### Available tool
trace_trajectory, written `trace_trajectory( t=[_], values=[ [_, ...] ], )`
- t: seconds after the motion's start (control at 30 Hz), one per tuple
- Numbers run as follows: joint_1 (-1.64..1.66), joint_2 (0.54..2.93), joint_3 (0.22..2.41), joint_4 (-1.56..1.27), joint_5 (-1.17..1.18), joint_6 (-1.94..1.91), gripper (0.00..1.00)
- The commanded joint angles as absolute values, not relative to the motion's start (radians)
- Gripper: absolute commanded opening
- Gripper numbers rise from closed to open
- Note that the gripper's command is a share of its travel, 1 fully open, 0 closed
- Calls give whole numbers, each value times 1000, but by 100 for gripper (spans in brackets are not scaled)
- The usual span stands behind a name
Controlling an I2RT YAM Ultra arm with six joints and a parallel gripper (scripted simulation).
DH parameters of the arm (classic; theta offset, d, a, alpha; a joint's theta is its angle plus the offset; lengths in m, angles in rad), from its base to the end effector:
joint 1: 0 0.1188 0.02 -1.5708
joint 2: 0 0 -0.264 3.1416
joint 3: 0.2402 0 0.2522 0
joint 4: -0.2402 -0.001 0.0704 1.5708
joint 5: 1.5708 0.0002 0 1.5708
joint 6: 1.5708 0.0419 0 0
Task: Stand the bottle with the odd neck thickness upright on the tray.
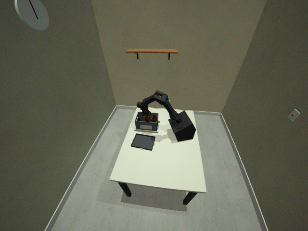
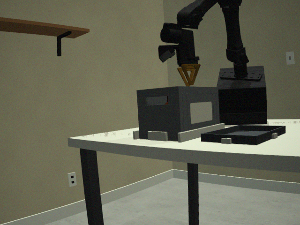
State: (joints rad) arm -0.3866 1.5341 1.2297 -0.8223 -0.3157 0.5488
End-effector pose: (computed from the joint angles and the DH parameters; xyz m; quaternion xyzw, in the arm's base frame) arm 0.2916 -0.1036 0.2668 0.4034 0.8755 0.1704 0.2044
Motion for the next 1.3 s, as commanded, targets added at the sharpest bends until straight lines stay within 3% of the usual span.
trace_trajectory(
  t=[0.0,1.27],
  values=[
    [-388,1535,1213,-804,-303,555,61],
    [-403,1548,1225,-804,-305,541,61]
  ],
)
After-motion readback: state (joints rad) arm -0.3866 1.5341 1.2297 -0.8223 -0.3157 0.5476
